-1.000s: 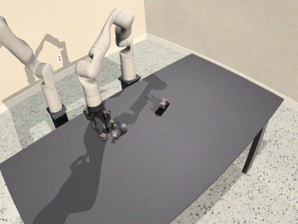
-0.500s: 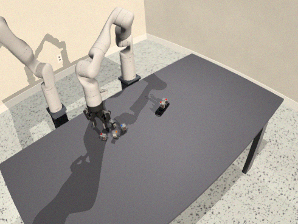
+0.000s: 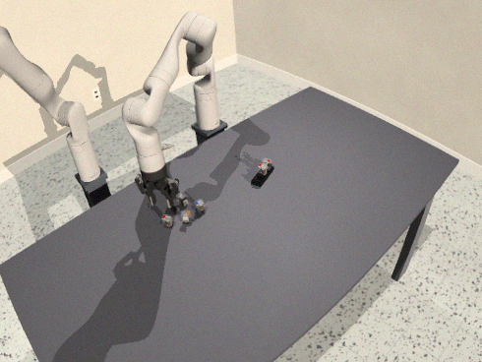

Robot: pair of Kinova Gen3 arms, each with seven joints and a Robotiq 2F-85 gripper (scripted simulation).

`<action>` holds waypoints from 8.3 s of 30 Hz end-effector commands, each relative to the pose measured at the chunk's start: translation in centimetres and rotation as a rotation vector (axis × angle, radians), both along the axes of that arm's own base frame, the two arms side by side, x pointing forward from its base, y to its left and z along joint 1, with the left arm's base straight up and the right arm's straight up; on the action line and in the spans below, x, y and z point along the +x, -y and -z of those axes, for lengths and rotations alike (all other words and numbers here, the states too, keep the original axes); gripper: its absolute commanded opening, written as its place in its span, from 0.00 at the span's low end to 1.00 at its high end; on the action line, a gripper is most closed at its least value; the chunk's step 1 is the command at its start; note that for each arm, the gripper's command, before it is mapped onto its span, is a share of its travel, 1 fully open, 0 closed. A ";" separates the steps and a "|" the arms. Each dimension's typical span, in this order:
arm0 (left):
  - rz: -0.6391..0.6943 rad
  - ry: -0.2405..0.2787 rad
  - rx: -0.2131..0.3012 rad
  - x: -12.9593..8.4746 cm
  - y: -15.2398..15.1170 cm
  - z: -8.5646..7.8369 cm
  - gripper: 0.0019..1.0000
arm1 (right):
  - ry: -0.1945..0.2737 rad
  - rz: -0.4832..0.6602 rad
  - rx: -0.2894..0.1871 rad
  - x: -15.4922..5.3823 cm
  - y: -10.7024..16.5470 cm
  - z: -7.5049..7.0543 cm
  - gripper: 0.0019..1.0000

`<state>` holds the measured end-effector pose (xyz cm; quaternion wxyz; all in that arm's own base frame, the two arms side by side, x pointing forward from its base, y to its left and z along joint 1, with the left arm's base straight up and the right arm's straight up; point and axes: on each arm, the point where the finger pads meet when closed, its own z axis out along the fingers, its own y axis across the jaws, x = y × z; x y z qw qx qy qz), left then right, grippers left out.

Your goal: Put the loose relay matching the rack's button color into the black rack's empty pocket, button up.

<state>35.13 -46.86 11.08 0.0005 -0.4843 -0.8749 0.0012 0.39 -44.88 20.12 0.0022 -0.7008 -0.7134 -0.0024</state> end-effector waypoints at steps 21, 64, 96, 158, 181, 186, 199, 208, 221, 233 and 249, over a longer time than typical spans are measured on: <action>-0.008 0.003 -0.005 0.1 0.1 1.0 0.58 | 0.000 0.015 -0.007 -0.2 0.1 0.1 1.00; -0.009 0.004 -0.006 0.1 0.1 4.0 0.58 | 0.000 0.015 -0.007 -0.2 0.1 0.1 1.00; -0.009 0.004 -0.006 0.1 0.1 4.0 0.58 | 0.000 0.015 -0.007 -0.2 0.1 0.1 1.00; -0.009 0.004 -0.006 0.2 -0.2 4.0 0.58 | 0.000 0.015 -0.007 -0.2 0.1 0.1 1.00; -0.009 0.004 -0.006 0.2 -0.2 4.0 0.58 | 0.000 0.015 -0.007 -0.2 0.1 0.1 1.00; -0.009 0.004 -0.006 0.2 -0.2 4.0 0.58 | 0.000 0.015 -0.007 -0.2 0.1 0.1 1.00; -0.009 0.004 -0.006 0.2 -0.2 4.0 0.58 | 0.000 0.015 -0.007 -0.2 0.1 0.1 1.00; -0.009 0.004 -0.006 0.2 -0.2 4.0 0.58 | 0.000 0.015 -0.007 -0.2 0.1 0.1 1.00; -0.009 0.004 -0.007 0.3 -0.2 4.0 0.58 | 0.000 0.015 -0.007 -0.2 0.1 0.1 1.00; -0.010 0.006 -0.010 0.7 -0.2 3.9 0.58 | 0.000 0.015 -0.007 -0.2 0.1 0.1 1.00; -0.010 0.006 -0.010 0.7 -0.2 3.9 0.58 | 0.000 0.015 -0.007 -0.2 0.1 0.1 1.00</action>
